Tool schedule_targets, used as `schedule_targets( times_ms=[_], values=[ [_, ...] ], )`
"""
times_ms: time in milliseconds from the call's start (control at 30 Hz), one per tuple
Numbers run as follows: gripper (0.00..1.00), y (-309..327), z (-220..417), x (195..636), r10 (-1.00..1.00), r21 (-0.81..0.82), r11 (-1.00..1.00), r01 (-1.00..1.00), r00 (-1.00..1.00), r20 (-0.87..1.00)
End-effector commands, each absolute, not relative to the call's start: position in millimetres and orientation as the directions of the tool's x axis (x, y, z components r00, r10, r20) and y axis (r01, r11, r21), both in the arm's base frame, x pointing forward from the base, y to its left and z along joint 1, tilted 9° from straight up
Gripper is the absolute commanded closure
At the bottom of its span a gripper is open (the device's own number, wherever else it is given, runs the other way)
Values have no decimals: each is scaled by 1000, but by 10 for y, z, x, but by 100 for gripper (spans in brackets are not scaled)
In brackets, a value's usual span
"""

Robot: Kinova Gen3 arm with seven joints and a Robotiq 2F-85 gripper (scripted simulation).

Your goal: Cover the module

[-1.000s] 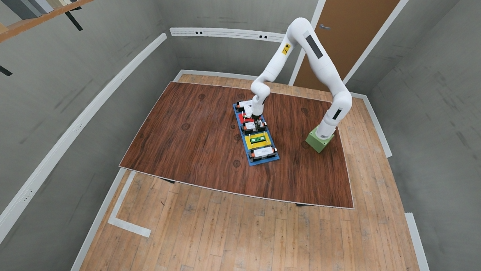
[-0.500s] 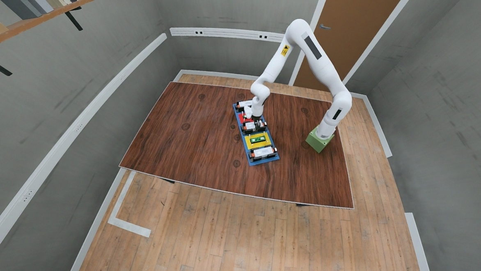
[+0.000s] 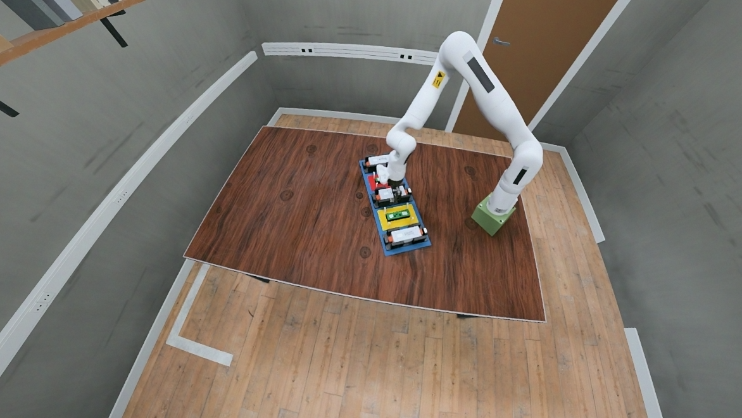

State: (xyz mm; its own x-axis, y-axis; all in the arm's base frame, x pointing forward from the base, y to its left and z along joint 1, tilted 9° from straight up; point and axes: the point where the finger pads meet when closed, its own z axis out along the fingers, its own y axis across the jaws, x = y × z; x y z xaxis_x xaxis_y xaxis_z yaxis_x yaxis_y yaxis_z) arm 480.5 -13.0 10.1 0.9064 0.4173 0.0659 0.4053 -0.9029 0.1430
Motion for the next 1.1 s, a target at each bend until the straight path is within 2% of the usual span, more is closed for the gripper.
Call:
schedule_targets(
  times_ms=[0,833,867,1067],
  values=[
    [0,-131,87,4813,418,144,-903,405,906,68],
    [0,-143,-22,4826,418,144,-903,405,906,68],
    [30,-143,-22,4827,417,144,-903,405,906,68],
    [30,-143,-22,4827,417,144,-903,405,906,68]
  ],
)
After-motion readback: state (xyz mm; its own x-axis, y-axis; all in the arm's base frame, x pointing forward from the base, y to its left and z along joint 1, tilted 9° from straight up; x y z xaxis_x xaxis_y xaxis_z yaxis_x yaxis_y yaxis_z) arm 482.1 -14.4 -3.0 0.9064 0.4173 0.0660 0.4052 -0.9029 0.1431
